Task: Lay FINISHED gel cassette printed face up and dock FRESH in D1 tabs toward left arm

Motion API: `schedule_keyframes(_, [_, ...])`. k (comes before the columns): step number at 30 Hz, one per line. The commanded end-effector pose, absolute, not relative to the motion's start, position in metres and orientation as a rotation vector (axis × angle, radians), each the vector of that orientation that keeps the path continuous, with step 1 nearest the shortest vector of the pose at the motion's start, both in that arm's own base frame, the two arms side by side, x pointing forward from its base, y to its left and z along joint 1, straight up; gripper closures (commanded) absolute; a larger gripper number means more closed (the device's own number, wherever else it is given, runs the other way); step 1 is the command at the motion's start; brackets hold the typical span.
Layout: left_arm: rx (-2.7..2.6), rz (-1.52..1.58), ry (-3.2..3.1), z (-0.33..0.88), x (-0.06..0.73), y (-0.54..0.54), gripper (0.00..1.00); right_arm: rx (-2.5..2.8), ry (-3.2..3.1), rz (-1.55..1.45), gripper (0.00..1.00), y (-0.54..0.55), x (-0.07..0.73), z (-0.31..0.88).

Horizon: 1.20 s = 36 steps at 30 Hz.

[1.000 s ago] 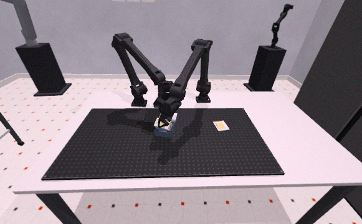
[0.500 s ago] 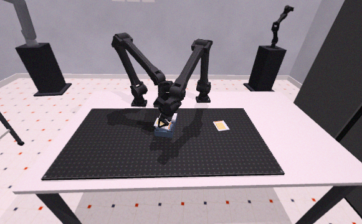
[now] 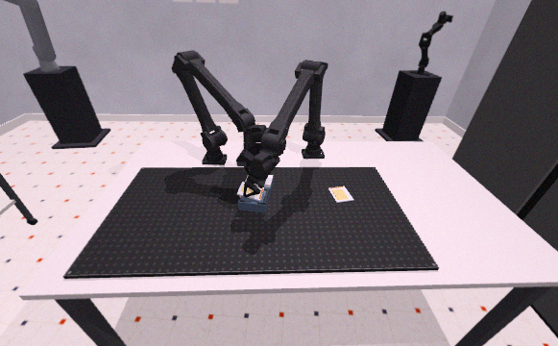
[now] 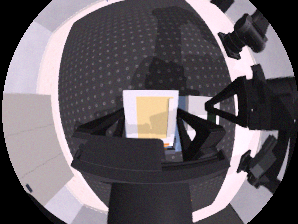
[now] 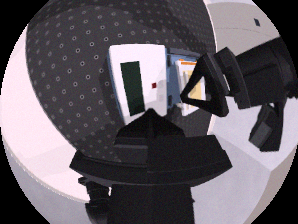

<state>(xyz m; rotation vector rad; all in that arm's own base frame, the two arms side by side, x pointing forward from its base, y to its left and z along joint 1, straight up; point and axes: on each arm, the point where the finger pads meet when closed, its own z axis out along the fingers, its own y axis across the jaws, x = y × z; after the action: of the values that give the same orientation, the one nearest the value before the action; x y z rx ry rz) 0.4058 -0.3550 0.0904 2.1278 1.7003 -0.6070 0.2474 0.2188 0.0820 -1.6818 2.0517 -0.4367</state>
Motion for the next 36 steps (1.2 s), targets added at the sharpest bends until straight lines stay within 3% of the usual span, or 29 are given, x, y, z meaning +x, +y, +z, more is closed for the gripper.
schedule_keyframes(1, [2.114, -0.579, 1.656, 0.1039, 0.4165, -0.3662, 1.00, -1.839, 2.151, -0.475, 1.00, 0.1832, 0.2174, 0.0157])
schedule_keyframes(36, [2.121, -0.589, 1.669, 0.0969, 0.4128, -0.3639, 1.00, -1.839, 2.151, -0.475, 1.00, 0.1832, 0.2174, 0.0157])
